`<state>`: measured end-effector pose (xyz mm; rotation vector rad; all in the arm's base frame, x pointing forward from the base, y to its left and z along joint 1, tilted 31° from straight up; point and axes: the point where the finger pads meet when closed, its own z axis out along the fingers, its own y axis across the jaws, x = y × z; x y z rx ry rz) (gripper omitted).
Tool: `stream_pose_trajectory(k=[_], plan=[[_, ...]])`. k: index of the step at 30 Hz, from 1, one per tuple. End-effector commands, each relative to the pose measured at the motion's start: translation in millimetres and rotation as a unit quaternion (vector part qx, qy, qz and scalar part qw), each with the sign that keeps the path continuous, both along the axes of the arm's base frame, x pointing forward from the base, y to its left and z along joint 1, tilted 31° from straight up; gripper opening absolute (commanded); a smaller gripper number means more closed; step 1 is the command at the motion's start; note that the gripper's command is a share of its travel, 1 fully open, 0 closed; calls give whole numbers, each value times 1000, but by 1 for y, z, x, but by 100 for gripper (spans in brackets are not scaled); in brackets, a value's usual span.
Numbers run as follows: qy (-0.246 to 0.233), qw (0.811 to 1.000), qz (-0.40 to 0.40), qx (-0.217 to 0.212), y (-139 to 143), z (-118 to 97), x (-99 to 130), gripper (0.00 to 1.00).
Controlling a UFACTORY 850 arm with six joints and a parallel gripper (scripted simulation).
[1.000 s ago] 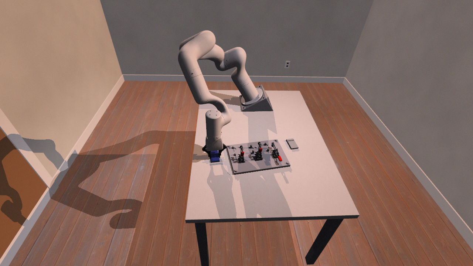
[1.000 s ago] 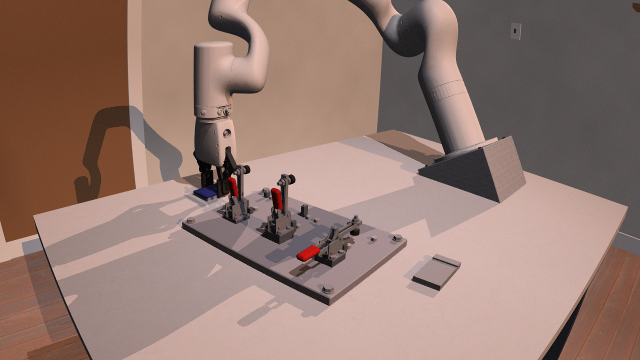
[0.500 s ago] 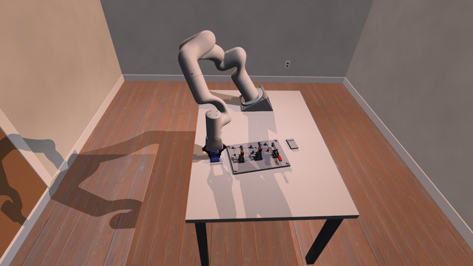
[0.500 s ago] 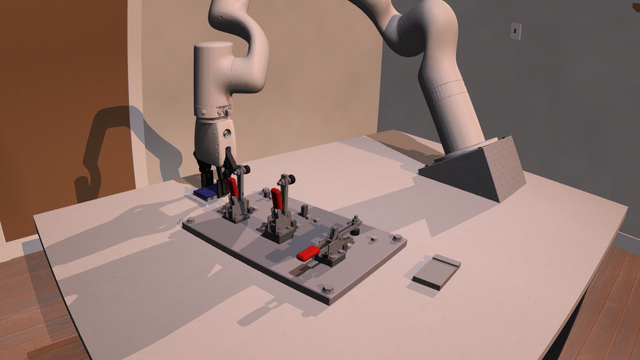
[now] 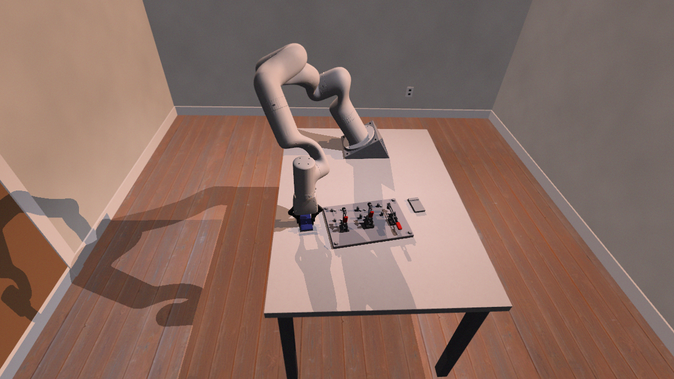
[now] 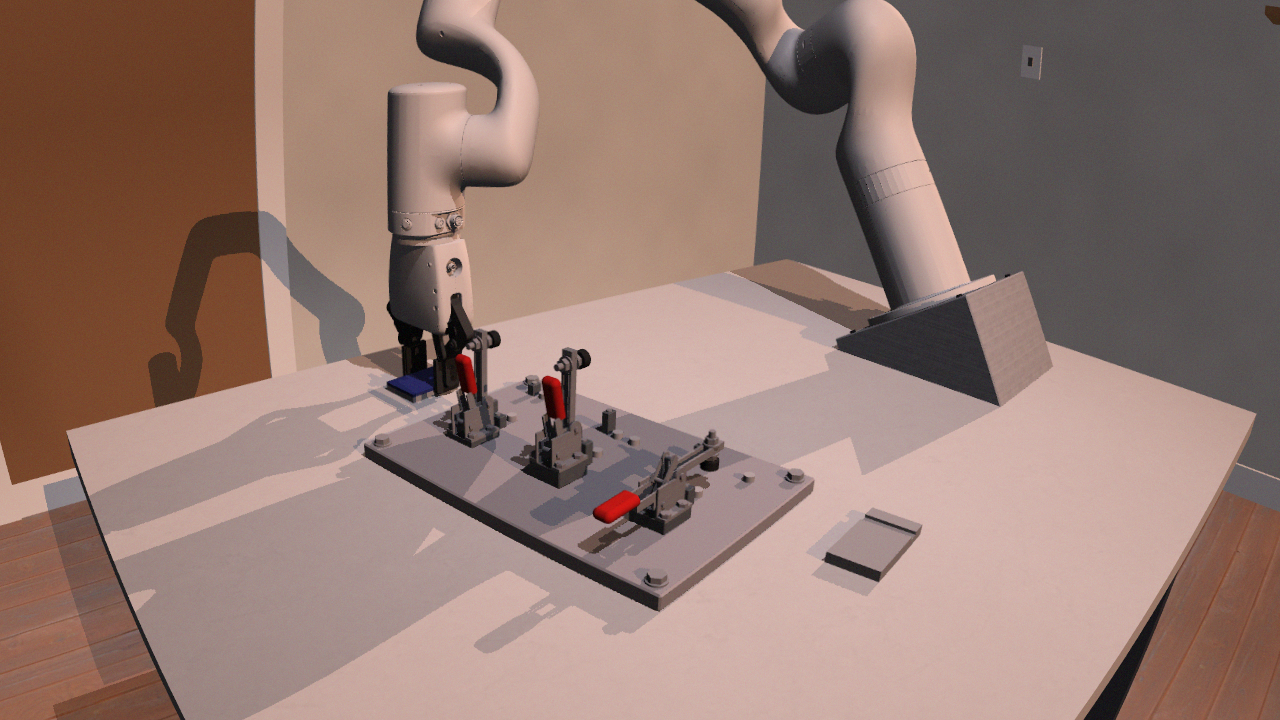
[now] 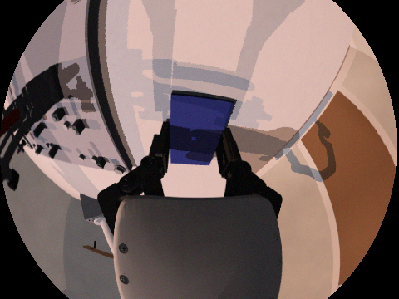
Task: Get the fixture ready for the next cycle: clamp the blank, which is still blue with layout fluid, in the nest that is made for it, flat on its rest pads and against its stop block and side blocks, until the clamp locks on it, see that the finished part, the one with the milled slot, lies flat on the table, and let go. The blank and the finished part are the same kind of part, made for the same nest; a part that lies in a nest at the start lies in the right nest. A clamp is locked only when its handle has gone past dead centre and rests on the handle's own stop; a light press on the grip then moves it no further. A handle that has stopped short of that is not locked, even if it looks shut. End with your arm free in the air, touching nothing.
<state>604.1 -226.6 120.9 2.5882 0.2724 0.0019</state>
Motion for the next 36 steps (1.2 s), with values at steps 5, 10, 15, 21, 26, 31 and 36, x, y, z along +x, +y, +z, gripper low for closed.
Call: stream_pose_trajectory(k=[5,10,15,21,26,31,36], plan=[[-1,1000,0,0,0,1,1,0],[-1,1000,0,0,0,1,1,0],[-1,1000,0,0,0,1,1,0],[-1,1000,0,0,2,4,1,0],[-1,1000,0,0,7,12,0,0],[-1,1000,0,0,16,28,-1,0],[-1,1000,0,0,23,39,-2,0]])
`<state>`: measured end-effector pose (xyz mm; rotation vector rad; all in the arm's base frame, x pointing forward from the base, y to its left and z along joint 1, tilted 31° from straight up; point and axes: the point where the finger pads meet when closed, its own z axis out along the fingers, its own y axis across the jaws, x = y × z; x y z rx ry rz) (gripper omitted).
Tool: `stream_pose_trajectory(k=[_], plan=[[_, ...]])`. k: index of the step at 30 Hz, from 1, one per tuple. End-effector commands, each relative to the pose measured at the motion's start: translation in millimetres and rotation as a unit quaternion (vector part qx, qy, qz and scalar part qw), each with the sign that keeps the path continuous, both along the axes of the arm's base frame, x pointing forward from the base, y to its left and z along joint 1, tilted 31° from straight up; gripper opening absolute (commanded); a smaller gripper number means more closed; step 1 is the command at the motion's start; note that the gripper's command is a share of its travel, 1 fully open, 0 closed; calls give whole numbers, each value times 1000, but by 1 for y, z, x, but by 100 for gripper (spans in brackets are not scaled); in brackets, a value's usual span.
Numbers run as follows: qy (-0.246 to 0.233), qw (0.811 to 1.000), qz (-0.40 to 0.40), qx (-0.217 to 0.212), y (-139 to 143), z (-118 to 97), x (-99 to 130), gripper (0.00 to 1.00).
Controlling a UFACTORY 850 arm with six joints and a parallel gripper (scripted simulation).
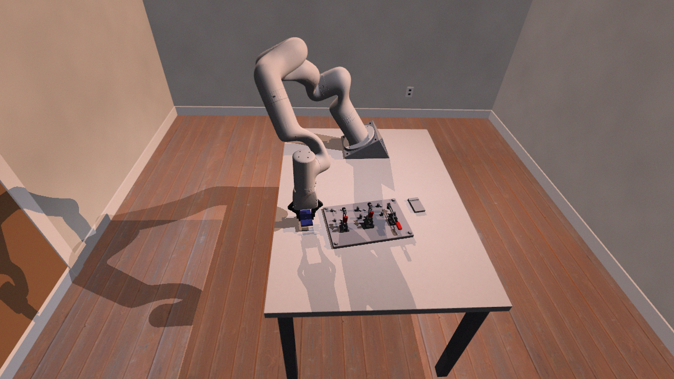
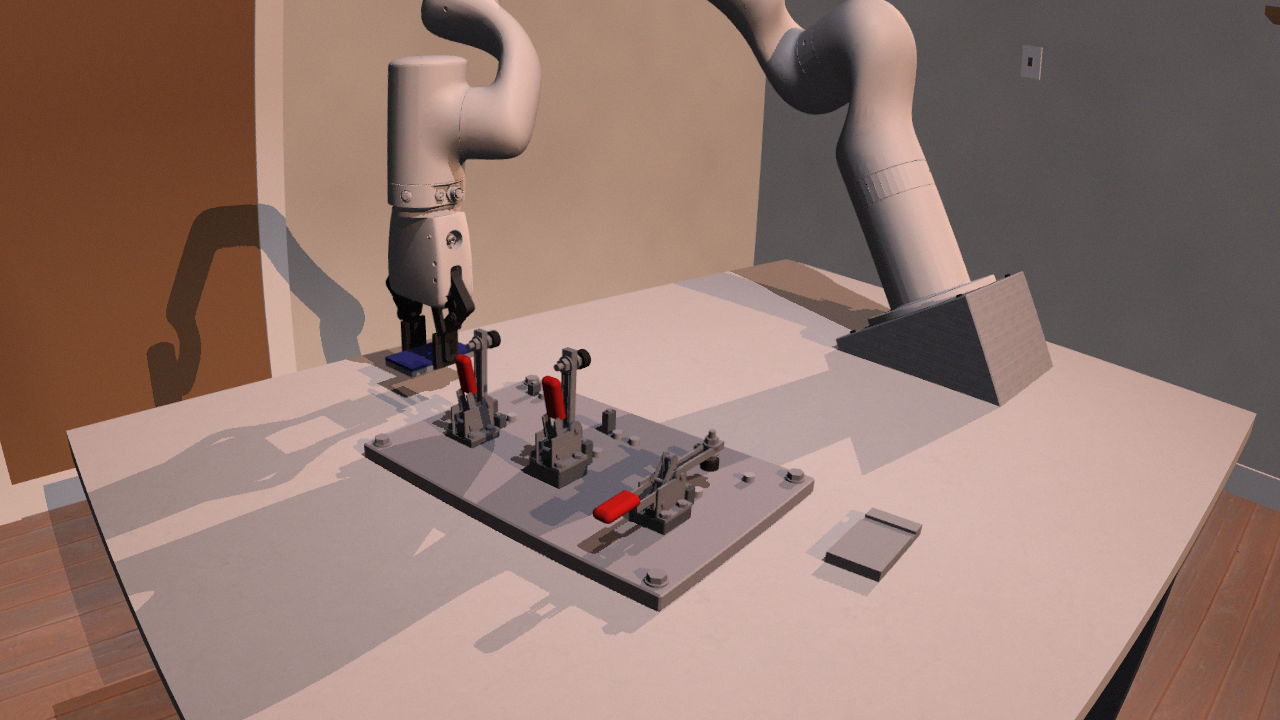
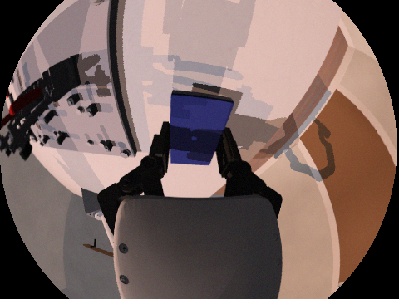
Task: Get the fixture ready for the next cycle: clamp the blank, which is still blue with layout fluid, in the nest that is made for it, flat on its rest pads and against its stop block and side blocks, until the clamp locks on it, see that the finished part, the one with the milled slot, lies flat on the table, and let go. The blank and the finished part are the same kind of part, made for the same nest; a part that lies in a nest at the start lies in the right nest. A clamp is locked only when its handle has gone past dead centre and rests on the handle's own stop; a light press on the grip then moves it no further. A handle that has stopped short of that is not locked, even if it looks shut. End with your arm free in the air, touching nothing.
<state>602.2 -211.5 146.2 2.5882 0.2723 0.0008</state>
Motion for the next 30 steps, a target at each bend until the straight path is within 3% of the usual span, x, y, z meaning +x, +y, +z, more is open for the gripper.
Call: stream_pose_trajectory(k=[1,12,30], plan=[[-1,1000,0,0,10,18,0,0],[-1,1000,0,0,36,61,-3,0],[-1,1000,0,0,46,78,-4,0]])
